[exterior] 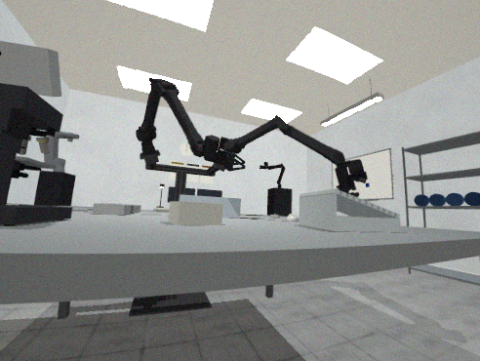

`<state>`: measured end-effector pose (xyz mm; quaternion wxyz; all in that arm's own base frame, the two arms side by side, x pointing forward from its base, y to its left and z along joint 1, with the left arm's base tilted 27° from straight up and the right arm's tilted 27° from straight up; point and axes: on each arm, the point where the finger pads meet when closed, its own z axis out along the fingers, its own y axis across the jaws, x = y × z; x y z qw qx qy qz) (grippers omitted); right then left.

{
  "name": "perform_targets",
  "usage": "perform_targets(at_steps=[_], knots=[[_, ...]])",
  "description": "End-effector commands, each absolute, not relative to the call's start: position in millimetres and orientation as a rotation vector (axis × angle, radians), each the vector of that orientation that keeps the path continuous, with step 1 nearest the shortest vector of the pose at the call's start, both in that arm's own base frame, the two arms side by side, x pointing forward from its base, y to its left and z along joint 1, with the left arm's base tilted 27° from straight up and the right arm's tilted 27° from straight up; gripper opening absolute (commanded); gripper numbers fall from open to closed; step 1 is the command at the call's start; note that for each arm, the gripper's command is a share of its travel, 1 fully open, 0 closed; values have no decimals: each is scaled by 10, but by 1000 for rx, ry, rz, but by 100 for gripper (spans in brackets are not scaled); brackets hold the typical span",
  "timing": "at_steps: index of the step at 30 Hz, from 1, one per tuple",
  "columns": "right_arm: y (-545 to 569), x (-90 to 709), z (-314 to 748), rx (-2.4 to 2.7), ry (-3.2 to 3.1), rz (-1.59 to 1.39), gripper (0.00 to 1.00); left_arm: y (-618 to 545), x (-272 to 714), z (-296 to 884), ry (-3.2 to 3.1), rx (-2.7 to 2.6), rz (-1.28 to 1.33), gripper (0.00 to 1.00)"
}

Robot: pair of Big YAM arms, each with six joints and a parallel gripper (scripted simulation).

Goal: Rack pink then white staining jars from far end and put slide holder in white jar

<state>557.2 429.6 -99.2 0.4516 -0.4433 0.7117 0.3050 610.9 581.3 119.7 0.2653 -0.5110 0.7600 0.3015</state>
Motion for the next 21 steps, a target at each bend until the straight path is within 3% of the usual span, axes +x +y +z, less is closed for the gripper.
perform_targets(at_steps=[1,21], knots=[[4354,5588,-905,-1099,1736,755,100,5818,6135,1359,2027,-1374,813,100],[4404,5461,-844,-1138,1728,737,100,5687,6106,1505,2090,-1310,825,100]])
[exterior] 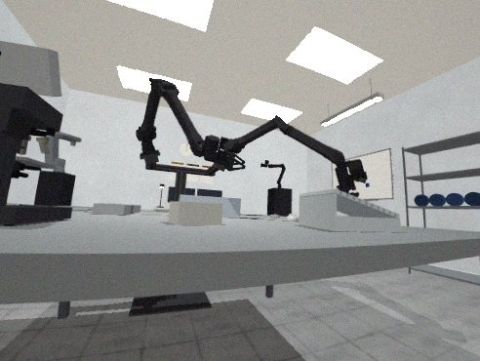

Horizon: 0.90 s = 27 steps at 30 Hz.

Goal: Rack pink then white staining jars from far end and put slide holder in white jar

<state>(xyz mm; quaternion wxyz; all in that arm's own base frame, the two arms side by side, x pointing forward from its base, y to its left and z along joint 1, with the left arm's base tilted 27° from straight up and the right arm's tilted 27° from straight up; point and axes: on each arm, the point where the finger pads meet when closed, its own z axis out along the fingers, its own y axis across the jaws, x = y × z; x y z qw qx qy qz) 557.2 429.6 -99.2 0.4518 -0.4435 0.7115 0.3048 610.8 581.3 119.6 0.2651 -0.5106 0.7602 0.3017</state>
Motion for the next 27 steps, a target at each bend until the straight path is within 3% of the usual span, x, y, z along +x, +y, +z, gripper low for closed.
perform_targets(at_steps=[1,27], knots=[[4416,5409,-838,-1149,1730,723,100,5631,6093,1563,2127,-1270,829,100],[3954,4362,-1040,-1180,2008,193,100,3257,4758,2991,2639,-122,491,100]])
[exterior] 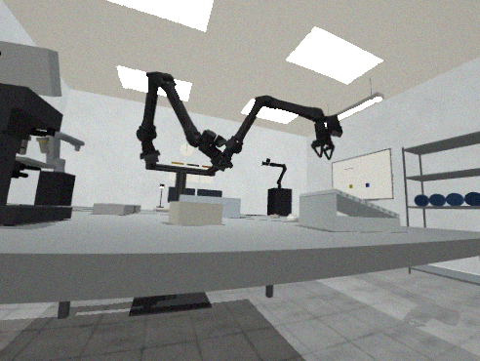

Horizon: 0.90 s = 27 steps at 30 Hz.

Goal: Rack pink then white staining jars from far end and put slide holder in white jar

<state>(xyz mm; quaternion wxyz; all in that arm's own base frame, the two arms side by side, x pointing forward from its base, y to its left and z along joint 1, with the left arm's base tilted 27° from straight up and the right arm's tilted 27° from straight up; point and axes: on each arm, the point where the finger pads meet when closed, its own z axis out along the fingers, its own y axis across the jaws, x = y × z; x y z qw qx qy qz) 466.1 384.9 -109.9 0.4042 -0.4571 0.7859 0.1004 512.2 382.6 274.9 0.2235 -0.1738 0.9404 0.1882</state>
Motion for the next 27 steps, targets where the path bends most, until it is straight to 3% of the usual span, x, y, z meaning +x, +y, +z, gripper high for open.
perform_targets(at_steps=[1,14,24,25,27], knots=[[3935,4321,-1048,-1181,2017,170,100,3155,4684,3013,2642,-74,476,100],[3663,3818,-1277,-1135,2167,-101,100,1948,3729,3033,2577,495,303,100],[3516,3858,-1669,-749,2413,-244,100,1095,2994,2792,2414,883,190,100],[3458,3907,-1722,-689,2443,-268,89,985,2899,2745,2386,925,174,100],[3352,3998,-1802,-591,2489,-302,86,827,2760,2669,2343,987,152,100]])
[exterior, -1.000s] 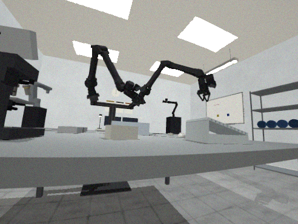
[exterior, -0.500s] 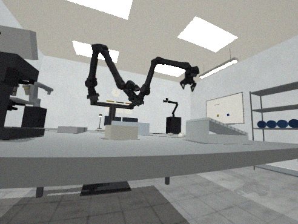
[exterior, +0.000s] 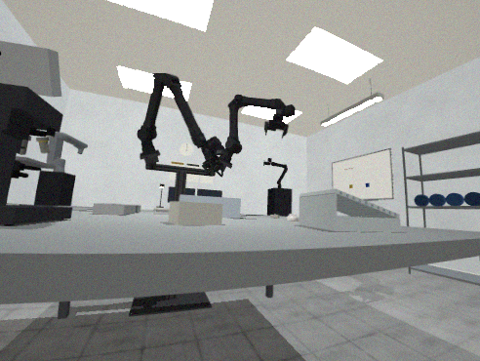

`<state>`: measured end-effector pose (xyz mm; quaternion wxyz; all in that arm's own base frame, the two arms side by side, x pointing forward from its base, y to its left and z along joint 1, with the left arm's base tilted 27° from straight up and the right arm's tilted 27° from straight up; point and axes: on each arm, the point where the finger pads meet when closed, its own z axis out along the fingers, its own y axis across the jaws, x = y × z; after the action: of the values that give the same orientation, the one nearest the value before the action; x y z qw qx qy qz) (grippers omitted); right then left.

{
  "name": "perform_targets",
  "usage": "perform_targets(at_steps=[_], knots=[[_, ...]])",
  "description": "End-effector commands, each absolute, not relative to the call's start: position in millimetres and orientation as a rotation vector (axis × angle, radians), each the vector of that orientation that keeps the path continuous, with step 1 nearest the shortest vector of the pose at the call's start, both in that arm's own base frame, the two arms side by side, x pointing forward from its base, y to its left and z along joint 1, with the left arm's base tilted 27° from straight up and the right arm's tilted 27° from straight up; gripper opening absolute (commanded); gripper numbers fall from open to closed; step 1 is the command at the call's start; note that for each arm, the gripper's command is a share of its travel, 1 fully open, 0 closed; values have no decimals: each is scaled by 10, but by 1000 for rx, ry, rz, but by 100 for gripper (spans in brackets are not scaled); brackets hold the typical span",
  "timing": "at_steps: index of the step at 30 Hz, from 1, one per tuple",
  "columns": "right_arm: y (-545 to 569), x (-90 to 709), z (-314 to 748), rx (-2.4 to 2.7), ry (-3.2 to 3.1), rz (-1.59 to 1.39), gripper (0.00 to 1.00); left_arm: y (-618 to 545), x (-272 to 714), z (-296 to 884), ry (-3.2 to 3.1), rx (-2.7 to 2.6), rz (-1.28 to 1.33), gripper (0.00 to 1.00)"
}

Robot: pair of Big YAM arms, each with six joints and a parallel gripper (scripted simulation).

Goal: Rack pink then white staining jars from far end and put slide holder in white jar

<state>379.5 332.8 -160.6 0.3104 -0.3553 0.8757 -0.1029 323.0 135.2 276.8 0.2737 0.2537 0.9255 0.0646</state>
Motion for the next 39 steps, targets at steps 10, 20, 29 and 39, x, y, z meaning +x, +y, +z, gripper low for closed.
perform_targets(at_steps=[10,20,29,39], knots=[[3213,4124,-2097,-271,2619,-380,86,311,2289,2338,2164,1205,93,100],[3074,4272,-2505,149,2749,-466,86,-268,1788,1779,1918,1396,3,100],[3075,4316,-2594,130,2769,-473,86,-366,1704,1676,1862,1419,-3,100],[3017,4368,-2726,129,2768,-474,86,-353,1727,1750,1856,1420,8,100]])
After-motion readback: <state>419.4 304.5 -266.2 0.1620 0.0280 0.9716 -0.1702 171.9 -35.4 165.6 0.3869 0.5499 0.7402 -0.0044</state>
